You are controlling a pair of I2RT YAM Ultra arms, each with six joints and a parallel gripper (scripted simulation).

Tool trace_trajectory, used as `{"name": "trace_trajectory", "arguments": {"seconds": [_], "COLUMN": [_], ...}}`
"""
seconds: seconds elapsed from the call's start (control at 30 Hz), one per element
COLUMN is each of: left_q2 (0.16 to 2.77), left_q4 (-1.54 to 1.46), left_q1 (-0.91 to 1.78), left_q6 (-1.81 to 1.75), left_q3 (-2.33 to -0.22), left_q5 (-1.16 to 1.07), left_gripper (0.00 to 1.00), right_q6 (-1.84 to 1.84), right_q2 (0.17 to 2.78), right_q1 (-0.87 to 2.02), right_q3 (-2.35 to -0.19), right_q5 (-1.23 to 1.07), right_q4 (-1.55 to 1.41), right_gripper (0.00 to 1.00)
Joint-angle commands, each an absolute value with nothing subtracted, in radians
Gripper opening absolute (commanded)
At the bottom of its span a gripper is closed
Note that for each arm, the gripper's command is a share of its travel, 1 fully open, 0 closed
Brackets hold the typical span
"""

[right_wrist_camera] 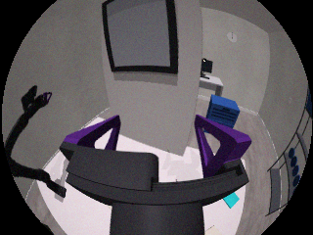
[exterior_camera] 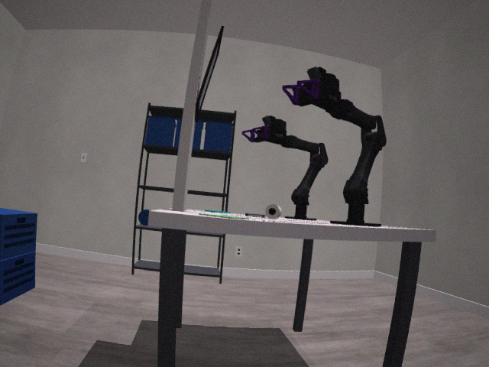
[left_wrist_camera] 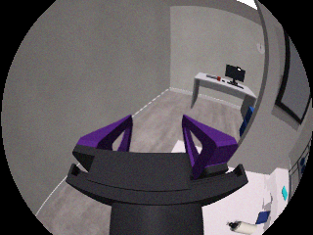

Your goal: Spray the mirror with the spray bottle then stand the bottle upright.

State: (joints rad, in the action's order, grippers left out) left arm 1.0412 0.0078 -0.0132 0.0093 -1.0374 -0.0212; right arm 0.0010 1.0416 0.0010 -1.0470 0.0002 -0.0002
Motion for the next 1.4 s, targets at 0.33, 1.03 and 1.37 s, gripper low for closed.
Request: {"name": "trace_trajectory", "arguments": {"seconds": [0.33, 1.03, 1.37], "left_q2": [1.038, 1.159, 1.246], "left_q4": [0.035, -0.129, -0.224], "left_q1": [0.002, 0.130, 0.224], "left_q6": [-0.007, 0.152, 0.240], "left_q3": [-1.079, -1.138, -1.199], "left_q5": [0.001, -0.085, -0.121], "left_gripper": [0.74, 0.74, 0.74], "right_q6": [0.000, -0.005, -0.005], "right_q2": [1.044, 1.056, 1.056], "right_q1": [-0.007, -0.003, -0.003], "right_q3": [-1.061, -1.043, -1.043], "right_q5": [-0.002, -0.003, -0.003], "right_q4": [-0.019, -0.019, -0.019], "right_gripper": [1.00, 1.00, 1.00]}}
